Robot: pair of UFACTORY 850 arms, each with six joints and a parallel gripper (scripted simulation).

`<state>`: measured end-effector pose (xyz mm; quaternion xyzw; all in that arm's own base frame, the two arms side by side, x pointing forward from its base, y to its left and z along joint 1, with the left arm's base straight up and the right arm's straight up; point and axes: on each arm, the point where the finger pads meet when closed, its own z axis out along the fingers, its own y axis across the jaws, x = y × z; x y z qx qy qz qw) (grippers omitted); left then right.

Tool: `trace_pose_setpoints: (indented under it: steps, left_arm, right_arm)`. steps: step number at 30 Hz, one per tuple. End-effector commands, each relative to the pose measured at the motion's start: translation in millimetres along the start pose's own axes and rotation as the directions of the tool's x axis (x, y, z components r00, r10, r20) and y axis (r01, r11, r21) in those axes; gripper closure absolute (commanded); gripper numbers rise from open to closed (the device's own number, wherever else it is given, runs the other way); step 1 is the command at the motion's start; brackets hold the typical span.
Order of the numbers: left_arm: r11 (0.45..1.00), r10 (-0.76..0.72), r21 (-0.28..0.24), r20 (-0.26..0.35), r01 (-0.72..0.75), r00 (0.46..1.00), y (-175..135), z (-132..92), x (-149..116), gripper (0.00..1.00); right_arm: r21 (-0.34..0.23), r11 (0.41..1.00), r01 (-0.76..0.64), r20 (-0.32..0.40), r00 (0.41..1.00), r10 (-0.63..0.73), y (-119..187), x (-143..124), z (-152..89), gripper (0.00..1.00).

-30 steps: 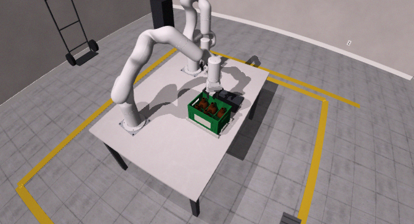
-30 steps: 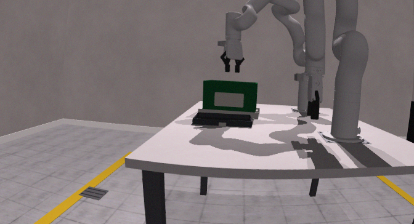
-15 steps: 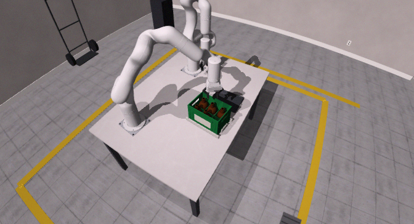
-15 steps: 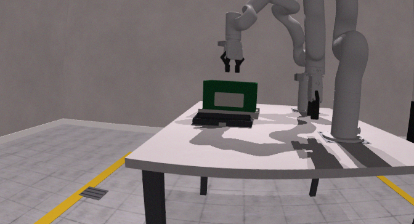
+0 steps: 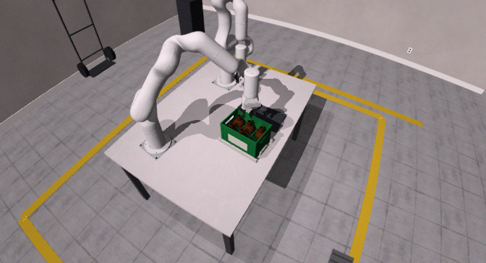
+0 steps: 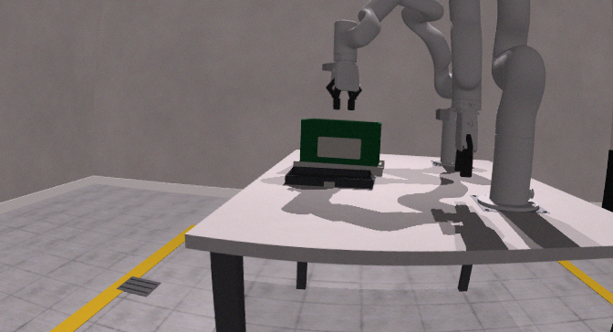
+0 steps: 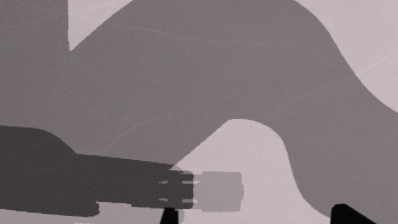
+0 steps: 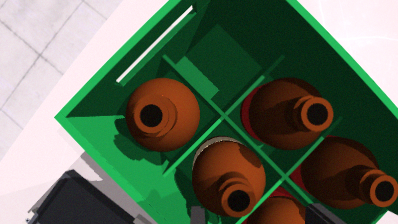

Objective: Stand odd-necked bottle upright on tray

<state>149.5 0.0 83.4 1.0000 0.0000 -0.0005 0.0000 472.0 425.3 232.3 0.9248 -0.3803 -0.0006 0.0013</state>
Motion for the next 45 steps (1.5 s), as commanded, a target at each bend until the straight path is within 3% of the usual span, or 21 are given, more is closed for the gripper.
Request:
trace_pose_setpoints:
  steps: [1, 26, 45]
  left_arm:
    - [1.0, 0.0, 0.0, -0.001, 0.0, 1.0, 0.0, -0.1, 0.5, 0.0]
    - [1.0, 0.0, 0.0, -0.001, 0.0, 1.0, 0.0, -0.1, 0.5, 0.0]
    - [1.0, 0.0, 0.0, -0.001, 0.0, 1.0, 0.0, -0.1, 0.5, 0.0]
  right_arm:
    - [0.003, 1.0, 0.0, 0.0, 1.0, 0.0, -1.0, 0.0, 1.4, 0.34]
    - [0.003, 1.0, 0.0, 0.0, 1.0, 0.0, -1.3, 0.1, 28.9, 0.34]
    - [0.003, 1.0, 0.0, 0.0, 1.0, 0.0, -1.4, 0.1, 32.8, 0.34]
